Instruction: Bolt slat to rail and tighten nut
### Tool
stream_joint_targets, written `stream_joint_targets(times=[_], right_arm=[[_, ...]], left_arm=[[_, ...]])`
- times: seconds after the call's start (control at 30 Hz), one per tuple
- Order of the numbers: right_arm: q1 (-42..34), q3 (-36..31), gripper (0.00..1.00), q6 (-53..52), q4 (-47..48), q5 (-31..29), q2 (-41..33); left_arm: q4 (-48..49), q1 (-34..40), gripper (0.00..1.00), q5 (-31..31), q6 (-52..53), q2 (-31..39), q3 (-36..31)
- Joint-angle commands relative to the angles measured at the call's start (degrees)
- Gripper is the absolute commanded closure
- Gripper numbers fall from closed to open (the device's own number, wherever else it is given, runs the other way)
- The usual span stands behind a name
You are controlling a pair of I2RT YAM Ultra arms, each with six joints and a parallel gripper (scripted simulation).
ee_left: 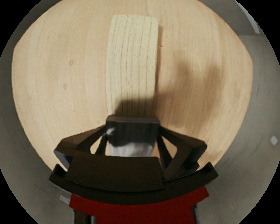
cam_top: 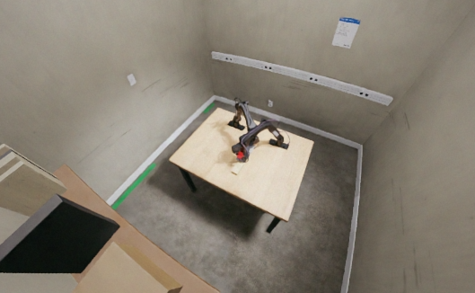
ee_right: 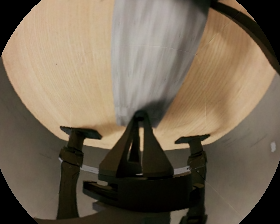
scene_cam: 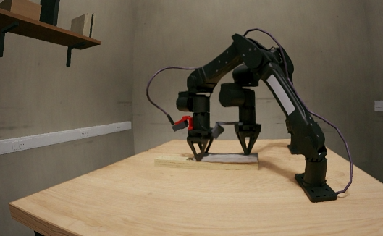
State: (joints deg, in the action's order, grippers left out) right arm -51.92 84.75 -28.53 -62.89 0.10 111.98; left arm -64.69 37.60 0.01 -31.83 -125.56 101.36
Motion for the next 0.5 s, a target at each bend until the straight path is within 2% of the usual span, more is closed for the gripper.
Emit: stream_joint_targets(times=[0.0, 0.2, 0.27, 0.47], right_arm=[[0.34, -0.12, 0.88, -11.27, 0.12, 0.11, -0.61], [0.38, -0.16, 0.88, -24.77, 0.16, 0.19, -0.63], [0.38, -0.16, 0.88, -24.77, 0.16, 0.19, -0.63], [0.36, -0.21, 0.88, -38.54, 0.22, 0.15, -0.66]], left_arm=[[0.06, -0.01, 0.28, 0.00, 0.00, 0.48, 0.27], [0.06, -0.01, 0.28, 0.00, 0.00, 0.48, 0.27], [0.06, -0.01, 0.28, 0.00, 0.00, 0.48, 0.27], [0.06, -0.01, 0.28, 0.00, 0.00, 0.48, 0.27]])
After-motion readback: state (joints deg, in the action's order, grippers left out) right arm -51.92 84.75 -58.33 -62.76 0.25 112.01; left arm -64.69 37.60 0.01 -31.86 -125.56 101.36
